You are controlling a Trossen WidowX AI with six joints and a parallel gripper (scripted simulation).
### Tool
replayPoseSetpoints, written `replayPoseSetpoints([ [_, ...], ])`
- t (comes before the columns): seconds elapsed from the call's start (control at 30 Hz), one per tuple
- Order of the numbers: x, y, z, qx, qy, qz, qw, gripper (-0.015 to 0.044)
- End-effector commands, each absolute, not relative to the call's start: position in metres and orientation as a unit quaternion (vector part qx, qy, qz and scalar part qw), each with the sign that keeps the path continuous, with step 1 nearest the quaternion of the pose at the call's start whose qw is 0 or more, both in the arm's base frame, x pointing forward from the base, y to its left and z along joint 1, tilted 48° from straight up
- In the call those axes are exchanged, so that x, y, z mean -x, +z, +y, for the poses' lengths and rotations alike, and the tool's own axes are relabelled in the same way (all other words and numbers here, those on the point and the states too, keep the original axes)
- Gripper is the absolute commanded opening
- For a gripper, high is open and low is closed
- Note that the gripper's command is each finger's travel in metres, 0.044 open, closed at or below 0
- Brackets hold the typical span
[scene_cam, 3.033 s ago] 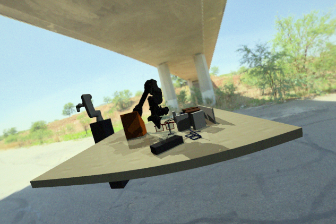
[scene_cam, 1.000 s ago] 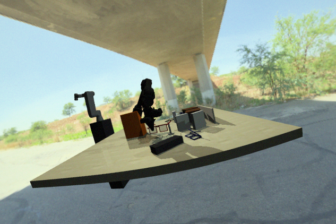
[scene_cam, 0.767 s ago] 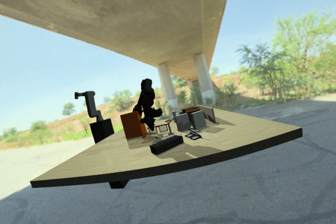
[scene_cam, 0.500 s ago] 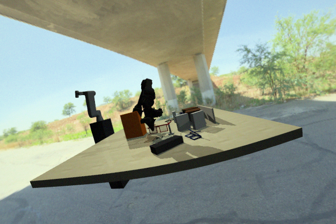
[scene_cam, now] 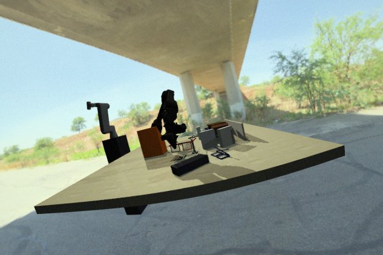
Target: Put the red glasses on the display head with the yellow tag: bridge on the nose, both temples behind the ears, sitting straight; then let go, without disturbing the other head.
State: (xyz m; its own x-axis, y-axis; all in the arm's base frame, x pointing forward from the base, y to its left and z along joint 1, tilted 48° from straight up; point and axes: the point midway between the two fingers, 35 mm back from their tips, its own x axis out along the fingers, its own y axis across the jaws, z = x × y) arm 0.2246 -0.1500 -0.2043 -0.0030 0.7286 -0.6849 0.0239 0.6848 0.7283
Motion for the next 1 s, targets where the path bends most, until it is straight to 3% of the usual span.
replayPoseSetpoints([
  [0.0,-0.228,-0.203,-0.153,-0.29,0.272,0.652,0.646,0.0],
  [0.33,-0.231,-0.165,-0.194,-0.29,0.271,0.653,0.646,0.0],
  [0.97,-0.272,-0.102,-0.181,-0.304,0.15,0.716,0.61,0.0],
])
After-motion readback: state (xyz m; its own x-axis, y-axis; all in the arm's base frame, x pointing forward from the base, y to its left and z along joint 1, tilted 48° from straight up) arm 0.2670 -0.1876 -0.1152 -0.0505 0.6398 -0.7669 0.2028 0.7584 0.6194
